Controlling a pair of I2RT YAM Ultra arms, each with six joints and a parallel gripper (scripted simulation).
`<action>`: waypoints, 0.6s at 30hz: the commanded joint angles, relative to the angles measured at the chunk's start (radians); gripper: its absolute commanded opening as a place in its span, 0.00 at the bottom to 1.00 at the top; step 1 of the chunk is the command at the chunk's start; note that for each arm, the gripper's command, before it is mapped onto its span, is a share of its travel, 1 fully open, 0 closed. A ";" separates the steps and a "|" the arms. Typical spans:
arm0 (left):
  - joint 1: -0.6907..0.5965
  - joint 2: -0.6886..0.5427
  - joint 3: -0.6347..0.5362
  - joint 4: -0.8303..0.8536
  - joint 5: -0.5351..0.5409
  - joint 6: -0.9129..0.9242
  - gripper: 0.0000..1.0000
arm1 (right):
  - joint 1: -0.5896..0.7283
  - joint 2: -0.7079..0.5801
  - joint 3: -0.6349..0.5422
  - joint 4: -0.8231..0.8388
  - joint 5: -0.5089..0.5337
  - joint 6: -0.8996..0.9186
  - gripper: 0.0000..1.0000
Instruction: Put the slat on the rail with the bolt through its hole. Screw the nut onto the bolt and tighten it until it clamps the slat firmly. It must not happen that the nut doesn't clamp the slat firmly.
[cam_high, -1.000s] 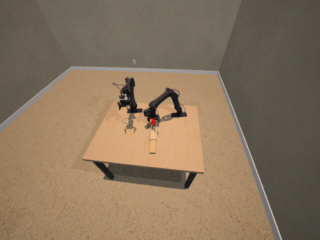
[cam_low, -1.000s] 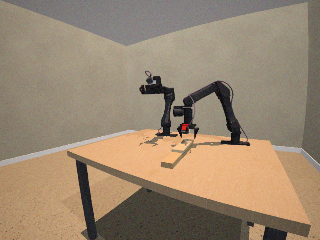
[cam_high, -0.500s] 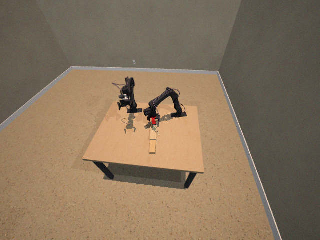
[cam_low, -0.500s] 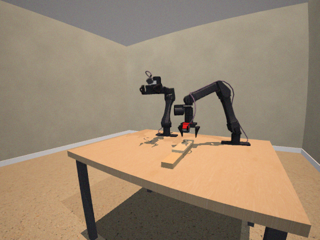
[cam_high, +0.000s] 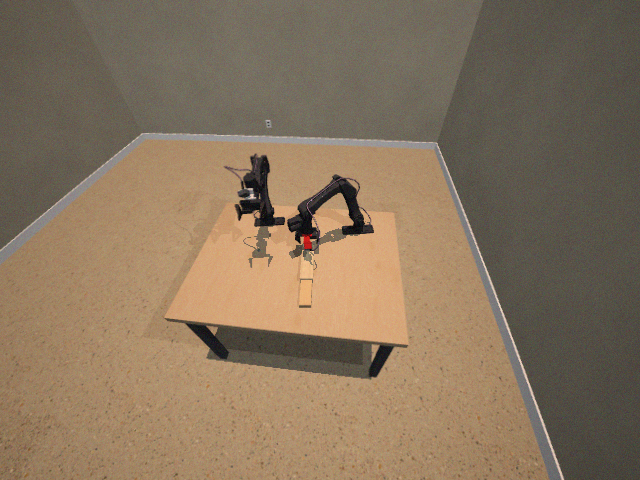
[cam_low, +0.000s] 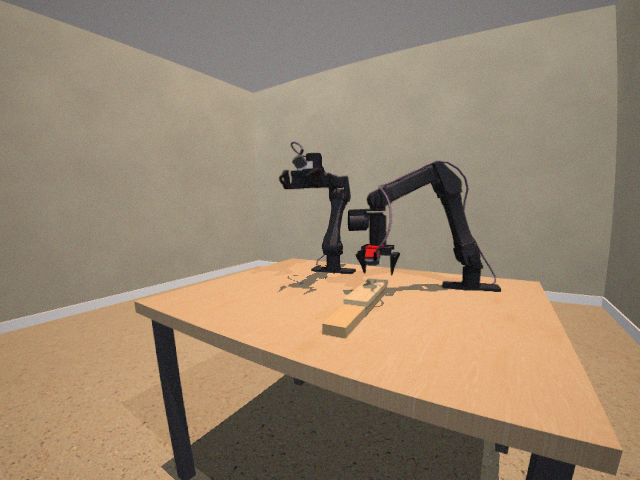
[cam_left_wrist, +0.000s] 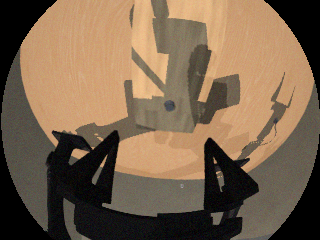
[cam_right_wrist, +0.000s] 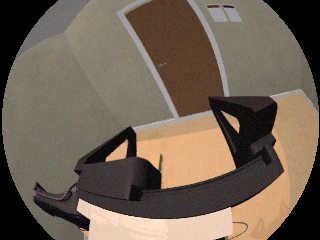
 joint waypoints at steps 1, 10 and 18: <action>0.038 -0.058 0.002 0.043 -0.022 0.035 1.00 | -0.001 -0.011 0.010 0.028 0.007 0.003 1.00; 0.165 -0.151 -0.040 0.163 -0.031 0.151 1.00 | -0.001 -0.011 0.010 0.028 0.007 0.003 1.00; 0.304 -0.254 -0.090 0.301 -0.026 0.281 1.00 | -0.001 -0.011 0.010 0.028 0.007 0.003 1.00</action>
